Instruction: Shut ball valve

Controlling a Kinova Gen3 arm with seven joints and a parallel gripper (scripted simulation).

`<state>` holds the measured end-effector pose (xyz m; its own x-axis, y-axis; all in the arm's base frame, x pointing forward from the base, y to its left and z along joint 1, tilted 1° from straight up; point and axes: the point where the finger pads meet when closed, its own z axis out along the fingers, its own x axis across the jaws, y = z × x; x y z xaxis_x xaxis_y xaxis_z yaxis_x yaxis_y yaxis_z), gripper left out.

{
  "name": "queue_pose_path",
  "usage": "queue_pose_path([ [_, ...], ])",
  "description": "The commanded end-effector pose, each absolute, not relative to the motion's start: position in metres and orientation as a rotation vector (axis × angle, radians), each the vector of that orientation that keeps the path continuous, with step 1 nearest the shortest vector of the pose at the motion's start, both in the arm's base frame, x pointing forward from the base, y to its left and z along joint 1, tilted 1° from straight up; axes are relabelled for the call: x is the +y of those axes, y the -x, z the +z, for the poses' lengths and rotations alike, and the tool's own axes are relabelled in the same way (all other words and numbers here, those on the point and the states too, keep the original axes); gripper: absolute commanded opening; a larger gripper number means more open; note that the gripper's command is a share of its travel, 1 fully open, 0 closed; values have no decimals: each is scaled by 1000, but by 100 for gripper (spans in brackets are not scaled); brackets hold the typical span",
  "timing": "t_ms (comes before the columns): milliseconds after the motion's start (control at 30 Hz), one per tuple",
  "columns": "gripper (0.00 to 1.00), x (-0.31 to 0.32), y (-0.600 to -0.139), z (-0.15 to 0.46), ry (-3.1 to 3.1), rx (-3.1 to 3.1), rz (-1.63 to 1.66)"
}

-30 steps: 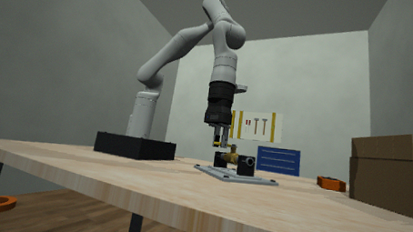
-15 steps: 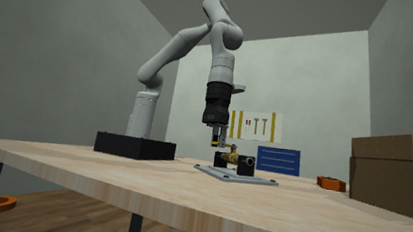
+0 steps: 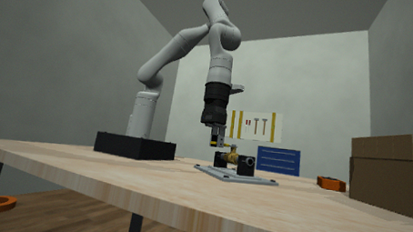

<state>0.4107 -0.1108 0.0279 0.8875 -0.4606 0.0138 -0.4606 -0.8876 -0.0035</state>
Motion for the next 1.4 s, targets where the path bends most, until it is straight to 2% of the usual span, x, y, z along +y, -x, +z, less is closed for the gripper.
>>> queue_pose_path([
  [0,0,-110,-409,29,3041,786,-23],
  [1367,0,-100,-396,28,2938,1105,-23],
])
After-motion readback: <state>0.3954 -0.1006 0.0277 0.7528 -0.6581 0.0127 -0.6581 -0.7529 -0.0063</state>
